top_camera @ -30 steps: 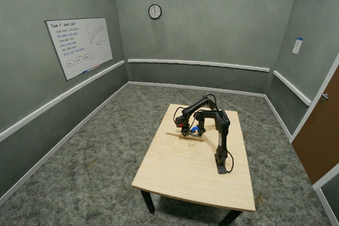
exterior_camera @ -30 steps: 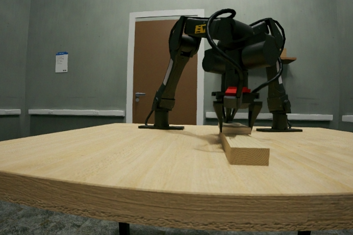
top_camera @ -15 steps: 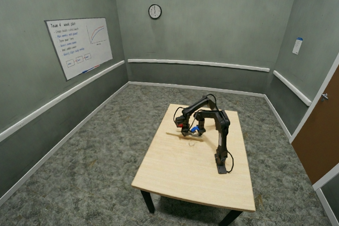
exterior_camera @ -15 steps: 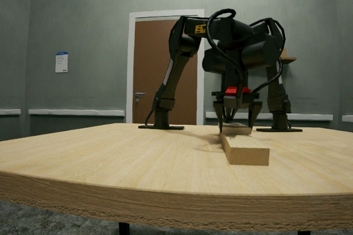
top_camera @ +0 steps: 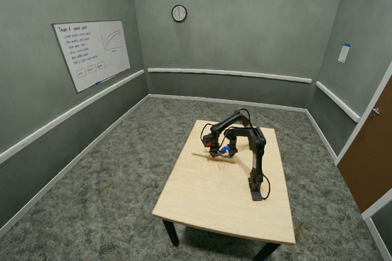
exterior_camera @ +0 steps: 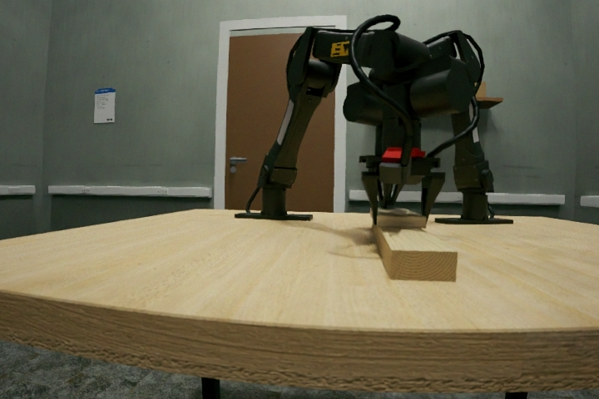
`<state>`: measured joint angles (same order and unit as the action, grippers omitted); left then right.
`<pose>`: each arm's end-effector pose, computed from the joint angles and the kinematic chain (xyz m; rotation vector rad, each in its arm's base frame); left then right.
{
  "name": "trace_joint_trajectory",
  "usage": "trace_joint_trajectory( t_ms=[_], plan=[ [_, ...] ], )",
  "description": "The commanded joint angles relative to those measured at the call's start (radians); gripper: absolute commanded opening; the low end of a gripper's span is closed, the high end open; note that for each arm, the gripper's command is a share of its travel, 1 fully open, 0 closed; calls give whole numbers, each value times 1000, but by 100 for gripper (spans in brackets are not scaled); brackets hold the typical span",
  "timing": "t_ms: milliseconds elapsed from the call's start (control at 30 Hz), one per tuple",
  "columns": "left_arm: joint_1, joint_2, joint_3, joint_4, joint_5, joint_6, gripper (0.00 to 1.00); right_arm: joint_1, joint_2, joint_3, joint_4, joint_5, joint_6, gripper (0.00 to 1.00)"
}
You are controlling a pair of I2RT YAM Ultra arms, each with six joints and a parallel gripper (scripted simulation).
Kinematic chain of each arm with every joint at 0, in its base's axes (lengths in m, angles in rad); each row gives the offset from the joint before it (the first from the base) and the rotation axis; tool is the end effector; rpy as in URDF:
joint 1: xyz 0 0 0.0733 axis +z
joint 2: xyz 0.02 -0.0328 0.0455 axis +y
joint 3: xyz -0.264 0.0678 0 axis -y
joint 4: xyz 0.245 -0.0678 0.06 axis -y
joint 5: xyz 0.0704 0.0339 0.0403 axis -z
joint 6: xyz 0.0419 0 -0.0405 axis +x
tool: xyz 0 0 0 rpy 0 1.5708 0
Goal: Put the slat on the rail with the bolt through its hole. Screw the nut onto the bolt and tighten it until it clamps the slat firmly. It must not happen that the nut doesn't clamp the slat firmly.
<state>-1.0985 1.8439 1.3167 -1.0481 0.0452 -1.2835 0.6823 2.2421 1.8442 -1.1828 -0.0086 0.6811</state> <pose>0.1505 -0.2964 0.1894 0.2863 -3.0846 0.0195 0.3344 0.2735 0.1736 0.0018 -3.1285 -0.0007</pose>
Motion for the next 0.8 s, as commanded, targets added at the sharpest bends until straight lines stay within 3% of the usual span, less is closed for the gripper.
trace_joint_trajectory(
  t_ms=[0, 767],
  plan=[
    [0, -7, 2, -31, -17, 42, 11, 0, -9, 5, 0, 2, -5, 72],
    [-15, -20, -13, -16, -36, 858, 11, 0, -9, 5, 0, 2, -5, 72]
  ],
)
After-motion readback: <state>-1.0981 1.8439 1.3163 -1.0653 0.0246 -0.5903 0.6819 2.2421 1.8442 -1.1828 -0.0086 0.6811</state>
